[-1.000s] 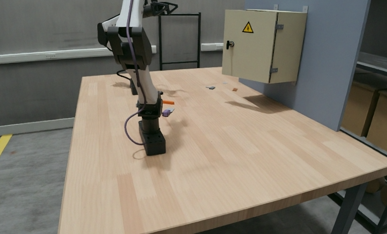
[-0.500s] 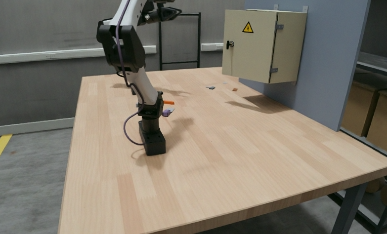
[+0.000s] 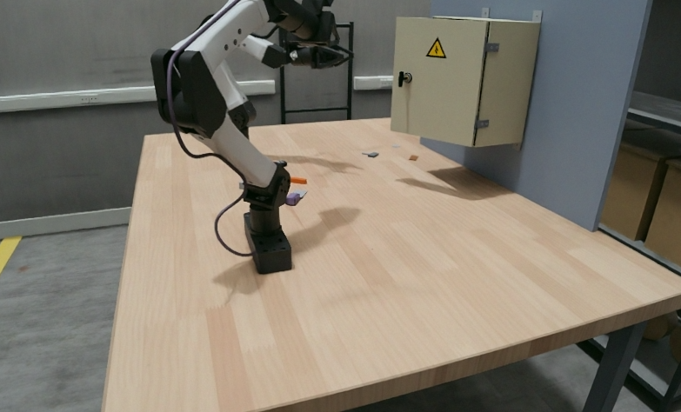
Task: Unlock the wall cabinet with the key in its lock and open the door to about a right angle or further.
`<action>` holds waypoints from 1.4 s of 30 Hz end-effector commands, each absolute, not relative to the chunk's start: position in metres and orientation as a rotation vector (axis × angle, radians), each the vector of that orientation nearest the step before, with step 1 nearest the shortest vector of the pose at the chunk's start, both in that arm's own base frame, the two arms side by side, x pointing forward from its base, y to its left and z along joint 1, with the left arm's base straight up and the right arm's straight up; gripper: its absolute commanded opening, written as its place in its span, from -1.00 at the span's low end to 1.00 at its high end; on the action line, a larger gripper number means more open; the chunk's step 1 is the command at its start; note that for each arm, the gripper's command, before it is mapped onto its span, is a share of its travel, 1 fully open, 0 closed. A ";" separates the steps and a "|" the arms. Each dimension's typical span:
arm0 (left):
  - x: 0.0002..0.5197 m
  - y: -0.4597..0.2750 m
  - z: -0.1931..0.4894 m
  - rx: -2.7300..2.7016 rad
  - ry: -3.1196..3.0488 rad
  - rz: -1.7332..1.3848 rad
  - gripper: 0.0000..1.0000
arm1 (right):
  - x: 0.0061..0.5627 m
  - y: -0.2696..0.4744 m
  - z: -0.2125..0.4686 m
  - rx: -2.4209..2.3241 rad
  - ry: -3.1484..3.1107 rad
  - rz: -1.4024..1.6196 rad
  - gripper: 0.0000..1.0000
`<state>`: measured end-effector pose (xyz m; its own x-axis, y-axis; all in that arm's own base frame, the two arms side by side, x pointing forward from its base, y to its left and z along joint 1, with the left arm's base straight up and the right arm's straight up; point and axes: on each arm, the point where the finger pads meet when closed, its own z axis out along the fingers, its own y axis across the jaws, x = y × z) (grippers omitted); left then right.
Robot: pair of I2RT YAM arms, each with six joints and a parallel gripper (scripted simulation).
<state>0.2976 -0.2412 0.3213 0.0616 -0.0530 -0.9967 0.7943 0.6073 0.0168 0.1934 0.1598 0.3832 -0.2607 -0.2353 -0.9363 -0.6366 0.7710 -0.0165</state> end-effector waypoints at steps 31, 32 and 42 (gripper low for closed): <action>0.410 -0.327 0.208 0.859 1.389 -0.853 0.02 | 0.199 0.157 0.368 -0.659 1.864 0.432 -0.26; 0.410 -0.328 0.208 0.859 1.389 -0.853 0.02 | 0.199 0.157 0.368 -0.659 1.864 0.432 -0.26; 0.418 -0.340 0.208 0.854 1.405 -0.848 0.02 | 0.199 0.157 0.368 -0.659 1.864 0.432 -0.26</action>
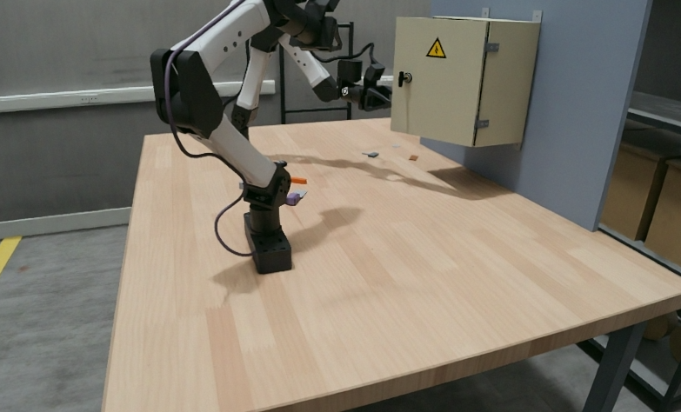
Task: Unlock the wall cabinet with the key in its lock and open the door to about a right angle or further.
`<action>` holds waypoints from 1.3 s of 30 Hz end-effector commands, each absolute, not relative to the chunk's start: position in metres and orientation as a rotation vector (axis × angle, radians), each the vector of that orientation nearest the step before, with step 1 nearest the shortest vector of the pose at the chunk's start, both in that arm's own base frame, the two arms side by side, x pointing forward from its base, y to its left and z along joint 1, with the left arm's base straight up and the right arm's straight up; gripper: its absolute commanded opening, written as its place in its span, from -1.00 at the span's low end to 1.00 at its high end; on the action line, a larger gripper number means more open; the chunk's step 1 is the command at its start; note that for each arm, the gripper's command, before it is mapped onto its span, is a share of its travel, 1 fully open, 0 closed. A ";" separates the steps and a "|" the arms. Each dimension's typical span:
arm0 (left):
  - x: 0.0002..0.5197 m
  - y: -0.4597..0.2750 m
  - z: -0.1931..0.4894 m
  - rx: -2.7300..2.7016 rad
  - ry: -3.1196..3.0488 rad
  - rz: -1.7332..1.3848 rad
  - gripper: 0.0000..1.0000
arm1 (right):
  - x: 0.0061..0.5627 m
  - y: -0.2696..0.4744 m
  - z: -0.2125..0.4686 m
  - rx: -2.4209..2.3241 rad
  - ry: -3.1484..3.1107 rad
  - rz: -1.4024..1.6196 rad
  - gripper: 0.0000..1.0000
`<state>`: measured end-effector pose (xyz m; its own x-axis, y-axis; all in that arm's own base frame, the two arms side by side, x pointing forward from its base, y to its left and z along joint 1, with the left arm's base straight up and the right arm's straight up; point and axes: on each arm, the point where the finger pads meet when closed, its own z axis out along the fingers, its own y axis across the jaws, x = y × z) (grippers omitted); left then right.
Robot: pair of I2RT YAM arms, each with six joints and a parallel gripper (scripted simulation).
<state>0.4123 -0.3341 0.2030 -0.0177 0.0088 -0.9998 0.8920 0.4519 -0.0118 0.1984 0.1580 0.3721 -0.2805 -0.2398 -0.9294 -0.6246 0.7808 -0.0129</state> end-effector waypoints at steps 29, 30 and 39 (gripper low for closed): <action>0.404 -0.347 0.227 0.809 1.382 -0.813 -0.85 | 0.199 0.157 0.368 -0.659 1.864 0.432 -0.26; 0.401 -0.349 0.227 0.795 1.387 -0.801 -0.85 | 0.199 0.157 0.368 -0.659 1.864 0.432 -0.26; 0.381 -0.368 0.227 0.695 1.423 -0.716 -0.85 | 0.199 0.157 0.368 -0.659 1.864 0.432 -0.26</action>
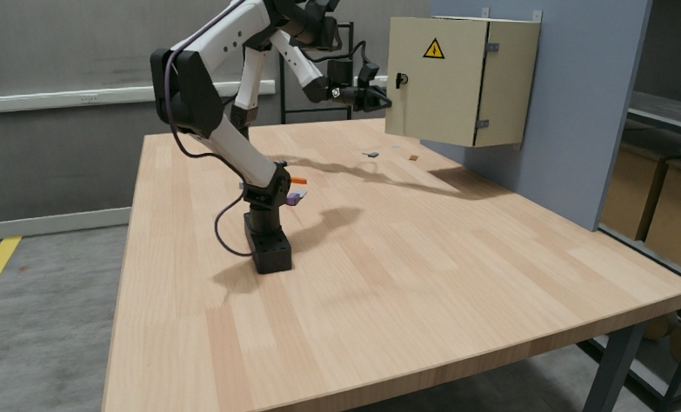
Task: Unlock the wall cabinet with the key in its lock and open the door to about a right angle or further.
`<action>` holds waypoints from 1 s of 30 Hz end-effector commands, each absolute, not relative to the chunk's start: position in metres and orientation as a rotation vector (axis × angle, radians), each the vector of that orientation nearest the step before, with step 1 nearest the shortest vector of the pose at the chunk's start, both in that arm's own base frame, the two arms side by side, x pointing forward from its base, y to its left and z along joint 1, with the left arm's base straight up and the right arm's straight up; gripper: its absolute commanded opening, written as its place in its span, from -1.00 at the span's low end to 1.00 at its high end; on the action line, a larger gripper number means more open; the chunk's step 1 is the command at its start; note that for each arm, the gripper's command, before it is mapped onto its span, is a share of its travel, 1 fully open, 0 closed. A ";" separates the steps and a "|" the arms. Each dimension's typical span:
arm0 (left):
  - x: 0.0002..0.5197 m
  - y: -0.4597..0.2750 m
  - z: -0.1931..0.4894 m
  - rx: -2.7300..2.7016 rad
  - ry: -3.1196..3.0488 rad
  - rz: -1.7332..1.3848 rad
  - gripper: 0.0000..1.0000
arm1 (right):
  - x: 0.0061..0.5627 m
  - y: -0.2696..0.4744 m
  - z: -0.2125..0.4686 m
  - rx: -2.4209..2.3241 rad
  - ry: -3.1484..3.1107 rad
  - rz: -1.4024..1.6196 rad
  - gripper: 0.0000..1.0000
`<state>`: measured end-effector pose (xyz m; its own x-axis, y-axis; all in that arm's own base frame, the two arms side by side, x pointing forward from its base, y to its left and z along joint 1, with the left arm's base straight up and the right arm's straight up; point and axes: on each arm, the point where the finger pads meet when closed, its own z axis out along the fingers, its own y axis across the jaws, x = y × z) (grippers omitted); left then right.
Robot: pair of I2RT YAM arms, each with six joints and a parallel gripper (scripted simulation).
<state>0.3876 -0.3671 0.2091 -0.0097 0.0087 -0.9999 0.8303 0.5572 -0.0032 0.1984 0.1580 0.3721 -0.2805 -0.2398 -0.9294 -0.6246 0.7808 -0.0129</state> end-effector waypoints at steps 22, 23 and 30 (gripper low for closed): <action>0.343 -0.441 0.211 0.443 1.533 -0.447 -0.85 | 0.199 0.157 0.368 -0.659 1.864 0.432 -0.26; 0.342 -0.445 0.211 0.430 1.535 -0.434 -0.85 | 0.199 0.157 0.368 -0.659 1.864 0.432 -0.26; 0.335 -0.464 0.211 0.362 1.547 -0.368 -0.85 | 0.199 0.157 0.368 -0.659 1.864 0.432 -0.26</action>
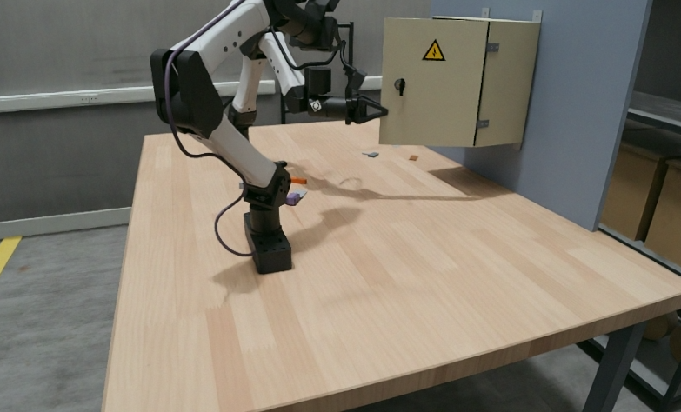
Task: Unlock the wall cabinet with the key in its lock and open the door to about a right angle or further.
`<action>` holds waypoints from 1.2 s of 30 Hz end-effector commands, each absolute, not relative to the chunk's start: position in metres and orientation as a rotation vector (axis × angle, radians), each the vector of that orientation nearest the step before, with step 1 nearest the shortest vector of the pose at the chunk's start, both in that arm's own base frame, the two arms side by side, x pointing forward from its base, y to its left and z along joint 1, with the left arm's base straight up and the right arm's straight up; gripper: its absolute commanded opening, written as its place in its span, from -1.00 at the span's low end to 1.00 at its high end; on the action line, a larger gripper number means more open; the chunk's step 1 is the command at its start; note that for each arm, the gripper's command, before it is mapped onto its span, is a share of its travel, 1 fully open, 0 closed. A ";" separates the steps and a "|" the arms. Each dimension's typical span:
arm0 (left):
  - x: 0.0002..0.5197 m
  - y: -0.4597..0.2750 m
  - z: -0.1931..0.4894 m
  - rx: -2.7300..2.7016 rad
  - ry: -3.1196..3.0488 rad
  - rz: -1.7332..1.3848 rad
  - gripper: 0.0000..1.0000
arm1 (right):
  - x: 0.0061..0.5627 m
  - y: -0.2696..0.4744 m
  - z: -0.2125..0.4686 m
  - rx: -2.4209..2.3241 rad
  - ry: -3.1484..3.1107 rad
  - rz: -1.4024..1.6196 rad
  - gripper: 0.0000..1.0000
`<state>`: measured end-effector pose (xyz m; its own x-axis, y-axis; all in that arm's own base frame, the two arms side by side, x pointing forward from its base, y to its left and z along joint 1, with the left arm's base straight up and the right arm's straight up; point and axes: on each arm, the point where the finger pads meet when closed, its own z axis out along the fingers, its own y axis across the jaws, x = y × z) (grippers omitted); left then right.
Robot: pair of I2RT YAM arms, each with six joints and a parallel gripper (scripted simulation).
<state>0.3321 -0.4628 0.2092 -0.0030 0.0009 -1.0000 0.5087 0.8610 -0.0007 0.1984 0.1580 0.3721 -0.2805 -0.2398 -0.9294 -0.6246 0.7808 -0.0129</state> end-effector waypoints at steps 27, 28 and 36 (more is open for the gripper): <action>0.323 -0.549 0.206 0.076 1.575 -0.075 -0.85 | 0.199 0.157 0.368 -0.659 1.864 0.432 -0.26; 0.323 -0.550 0.205 0.071 1.575 -0.070 -0.85 | 0.199 0.157 0.368 -0.659 1.864 0.432 -0.26; 0.323 -0.547 0.225 0.042 1.565 -0.091 -0.85 | 0.199 0.157 0.368 -0.659 1.864 0.432 -0.26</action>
<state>0.3235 -0.5514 0.2092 -0.0003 0.0006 -1.0000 0.1160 0.9933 0.0006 0.1984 0.1580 0.3721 -0.2805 -0.2398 -0.9294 -0.6246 0.7808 -0.0129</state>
